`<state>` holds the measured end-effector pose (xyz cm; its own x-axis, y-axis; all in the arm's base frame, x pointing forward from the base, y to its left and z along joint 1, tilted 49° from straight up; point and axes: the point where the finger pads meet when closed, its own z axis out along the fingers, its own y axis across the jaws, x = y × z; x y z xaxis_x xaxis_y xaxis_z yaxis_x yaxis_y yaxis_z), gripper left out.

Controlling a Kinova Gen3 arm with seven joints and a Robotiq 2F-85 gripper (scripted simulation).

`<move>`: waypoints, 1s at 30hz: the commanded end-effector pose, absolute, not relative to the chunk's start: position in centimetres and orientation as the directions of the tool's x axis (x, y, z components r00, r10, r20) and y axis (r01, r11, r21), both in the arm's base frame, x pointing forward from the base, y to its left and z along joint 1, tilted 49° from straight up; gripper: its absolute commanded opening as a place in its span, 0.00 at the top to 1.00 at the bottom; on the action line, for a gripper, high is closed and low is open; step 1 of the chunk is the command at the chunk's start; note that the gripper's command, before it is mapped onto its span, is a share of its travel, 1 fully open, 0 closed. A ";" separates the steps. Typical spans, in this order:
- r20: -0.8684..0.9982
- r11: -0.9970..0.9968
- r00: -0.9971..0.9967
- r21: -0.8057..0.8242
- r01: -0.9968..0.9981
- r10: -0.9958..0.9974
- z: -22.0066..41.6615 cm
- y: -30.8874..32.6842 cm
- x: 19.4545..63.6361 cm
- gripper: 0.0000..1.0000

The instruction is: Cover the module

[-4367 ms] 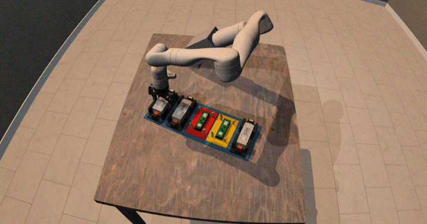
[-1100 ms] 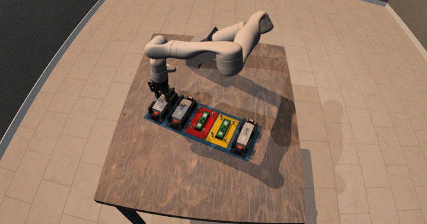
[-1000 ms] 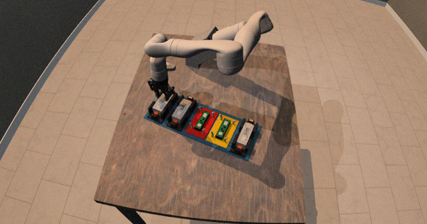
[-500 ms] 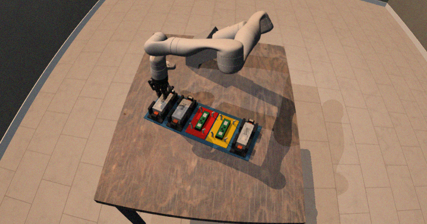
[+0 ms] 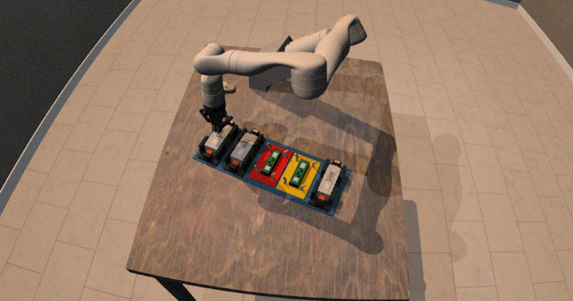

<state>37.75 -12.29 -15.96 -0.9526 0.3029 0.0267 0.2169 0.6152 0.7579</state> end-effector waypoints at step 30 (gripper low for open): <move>0.026 0.616 -0.952 0.757 0.217 0.304 -15.9 -12.4 37.8 0.00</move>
